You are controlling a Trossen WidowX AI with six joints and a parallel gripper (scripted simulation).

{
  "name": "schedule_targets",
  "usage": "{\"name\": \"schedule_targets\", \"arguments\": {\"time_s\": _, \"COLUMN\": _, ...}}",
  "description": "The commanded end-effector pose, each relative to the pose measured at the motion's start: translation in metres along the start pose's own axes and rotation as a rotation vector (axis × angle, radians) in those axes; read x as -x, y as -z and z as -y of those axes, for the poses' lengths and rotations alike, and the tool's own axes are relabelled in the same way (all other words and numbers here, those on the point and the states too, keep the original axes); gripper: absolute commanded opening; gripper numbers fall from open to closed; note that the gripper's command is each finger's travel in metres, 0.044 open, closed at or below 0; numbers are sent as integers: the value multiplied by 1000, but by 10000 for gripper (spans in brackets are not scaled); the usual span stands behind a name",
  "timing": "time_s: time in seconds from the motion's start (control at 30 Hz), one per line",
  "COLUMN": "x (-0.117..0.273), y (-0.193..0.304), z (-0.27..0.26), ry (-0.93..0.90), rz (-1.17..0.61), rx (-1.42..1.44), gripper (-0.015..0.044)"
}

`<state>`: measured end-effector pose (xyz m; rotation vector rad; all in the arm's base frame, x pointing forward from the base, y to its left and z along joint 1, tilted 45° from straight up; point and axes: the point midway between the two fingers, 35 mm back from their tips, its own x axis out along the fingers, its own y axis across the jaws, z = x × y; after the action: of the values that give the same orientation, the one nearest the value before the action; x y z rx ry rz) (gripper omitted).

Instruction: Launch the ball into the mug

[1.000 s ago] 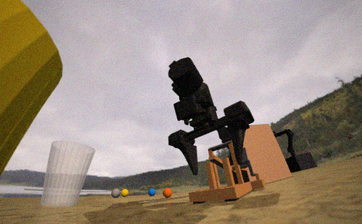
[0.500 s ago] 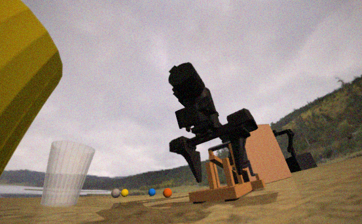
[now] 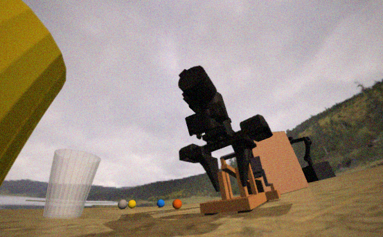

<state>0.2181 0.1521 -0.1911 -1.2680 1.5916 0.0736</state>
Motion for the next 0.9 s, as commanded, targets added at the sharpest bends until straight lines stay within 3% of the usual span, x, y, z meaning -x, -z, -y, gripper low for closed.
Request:
{"name": "schedule_targets", "arguments": {"time_s": 0.0, "x": 24, "y": -1, "z": -1, "ry": -2, "rz": 1, "rx": 0, "gripper": 32}}
{"name": "schedule_targets", "arguments": {"time_s": 0.03, "x": 38, "y": -1, "z": -1, "ry": -3, "rz": 1, "rx": 1, "gripper": 6}}
{"name": "schedule_targets", "arguments": {"time_s": 0.17, "x": 50, "y": 0, "z": -1, "ry": -3, "rz": 1, "rx": 1, "gripper": 0}}
{"name": "schedule_targets", "arguments": {"time_s": 0.87, "x": 18, "y": -2, "z": 0, "ry": 1, "rz": -3, "rx": 3, "gripper": 0}}
